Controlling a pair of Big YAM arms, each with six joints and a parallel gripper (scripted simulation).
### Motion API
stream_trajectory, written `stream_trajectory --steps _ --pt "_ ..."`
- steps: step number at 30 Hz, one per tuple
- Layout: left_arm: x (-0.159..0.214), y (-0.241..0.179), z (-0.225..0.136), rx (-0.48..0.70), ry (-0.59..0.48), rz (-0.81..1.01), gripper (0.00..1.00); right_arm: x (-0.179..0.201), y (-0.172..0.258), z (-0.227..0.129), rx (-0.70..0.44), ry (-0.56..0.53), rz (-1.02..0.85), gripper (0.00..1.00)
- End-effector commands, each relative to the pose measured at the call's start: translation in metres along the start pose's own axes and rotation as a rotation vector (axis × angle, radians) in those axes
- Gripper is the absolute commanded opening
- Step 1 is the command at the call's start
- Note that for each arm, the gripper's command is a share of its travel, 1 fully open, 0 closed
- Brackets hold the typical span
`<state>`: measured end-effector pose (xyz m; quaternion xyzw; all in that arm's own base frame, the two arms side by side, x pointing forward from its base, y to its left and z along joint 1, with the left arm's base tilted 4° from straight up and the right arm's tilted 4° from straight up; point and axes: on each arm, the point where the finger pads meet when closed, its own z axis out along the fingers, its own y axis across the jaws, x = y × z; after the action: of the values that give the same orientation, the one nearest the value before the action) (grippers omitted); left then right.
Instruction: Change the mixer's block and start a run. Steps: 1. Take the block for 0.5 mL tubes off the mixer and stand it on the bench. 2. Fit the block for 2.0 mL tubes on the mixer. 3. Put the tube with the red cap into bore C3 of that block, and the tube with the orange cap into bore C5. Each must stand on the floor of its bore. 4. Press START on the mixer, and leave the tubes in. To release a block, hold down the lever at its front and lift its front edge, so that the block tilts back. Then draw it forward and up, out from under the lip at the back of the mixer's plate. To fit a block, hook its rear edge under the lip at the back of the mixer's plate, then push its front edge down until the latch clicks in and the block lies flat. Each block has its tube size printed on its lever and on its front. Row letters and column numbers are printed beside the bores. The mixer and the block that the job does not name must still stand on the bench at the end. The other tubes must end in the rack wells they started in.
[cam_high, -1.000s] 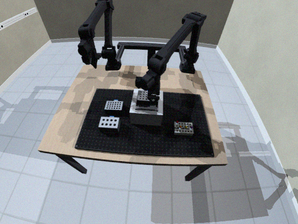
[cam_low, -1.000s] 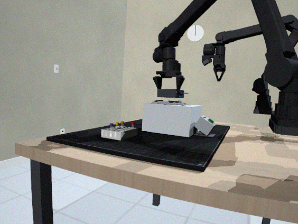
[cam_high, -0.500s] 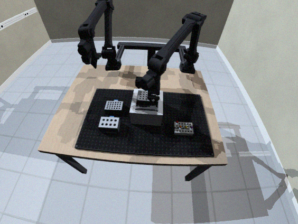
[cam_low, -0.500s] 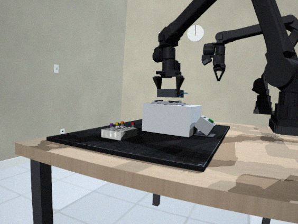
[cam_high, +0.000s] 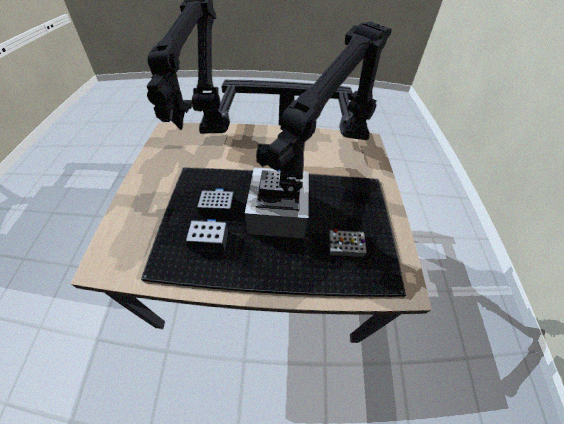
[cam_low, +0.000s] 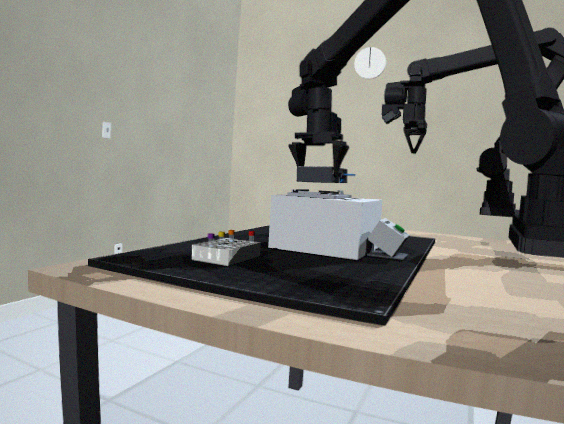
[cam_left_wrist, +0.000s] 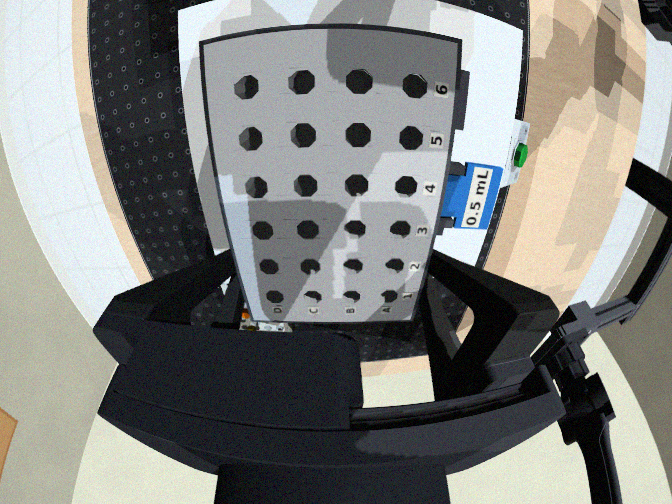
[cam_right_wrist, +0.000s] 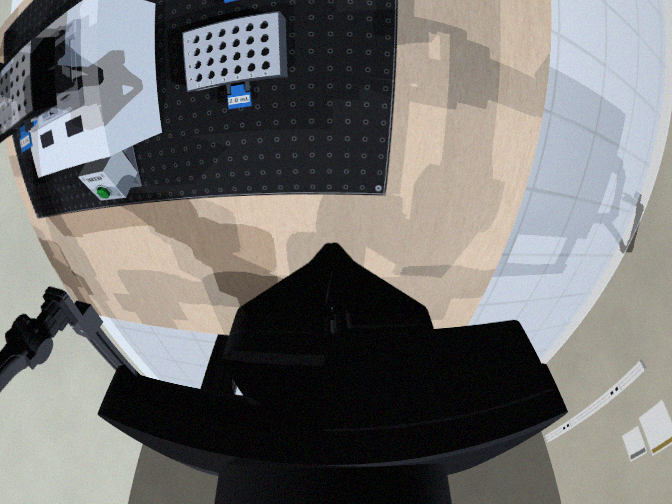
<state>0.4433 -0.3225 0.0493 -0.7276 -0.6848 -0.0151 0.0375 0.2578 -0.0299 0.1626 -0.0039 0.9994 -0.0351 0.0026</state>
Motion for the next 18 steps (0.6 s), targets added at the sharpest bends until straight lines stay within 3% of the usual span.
stream_trajectory --steps 1,18 --pt "-0.025 0.024 -0.054 -0.099 -0.069 0.006 0.0 -0.001 0.004 -0.002 0.002 -0.008 -0.016 0.0" --pt "-0.017 0.028 -0.043 -0.097 -0.071 -0.012 0.0 -0.018 0.001 -0.022 0.006 -0.061 -0.011 0.0"
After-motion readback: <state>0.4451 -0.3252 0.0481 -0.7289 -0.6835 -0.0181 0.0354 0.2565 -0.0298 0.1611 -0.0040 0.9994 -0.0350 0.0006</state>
